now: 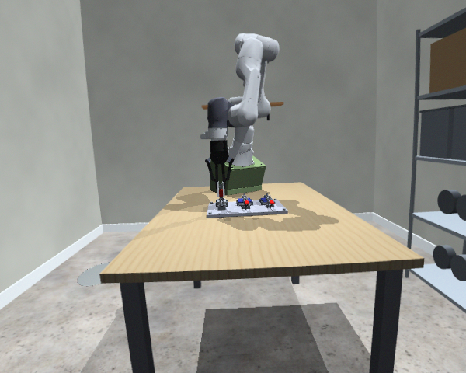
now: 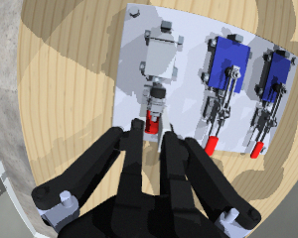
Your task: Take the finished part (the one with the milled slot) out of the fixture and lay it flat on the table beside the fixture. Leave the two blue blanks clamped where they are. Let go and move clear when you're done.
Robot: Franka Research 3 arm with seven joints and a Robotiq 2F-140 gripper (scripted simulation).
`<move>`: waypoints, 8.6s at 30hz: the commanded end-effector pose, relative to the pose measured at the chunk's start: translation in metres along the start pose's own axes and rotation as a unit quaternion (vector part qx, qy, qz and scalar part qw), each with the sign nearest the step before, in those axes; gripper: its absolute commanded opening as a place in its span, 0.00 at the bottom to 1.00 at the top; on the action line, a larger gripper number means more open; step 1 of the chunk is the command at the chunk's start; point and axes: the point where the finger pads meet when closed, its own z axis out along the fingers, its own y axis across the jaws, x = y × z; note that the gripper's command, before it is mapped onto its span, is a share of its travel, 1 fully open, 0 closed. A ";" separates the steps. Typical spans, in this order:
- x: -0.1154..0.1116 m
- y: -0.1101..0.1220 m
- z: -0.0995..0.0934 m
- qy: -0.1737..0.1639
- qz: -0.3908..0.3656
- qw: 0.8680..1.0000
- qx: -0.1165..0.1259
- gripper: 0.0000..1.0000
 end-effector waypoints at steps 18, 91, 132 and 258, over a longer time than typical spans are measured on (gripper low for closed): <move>0.012 -0.002 0.003 0.008 0.001 1.000 -0.002 0.00; 0.011 -0.002 -0.047 0.008 0.001 1.000 -0.002 0.28; 0.011 -0.002 -0.035 0.008 0.001 1.000 -0.002 0.58; 0.081 0.000 0.015 0.008 0.001 1.000 -0.002 0.58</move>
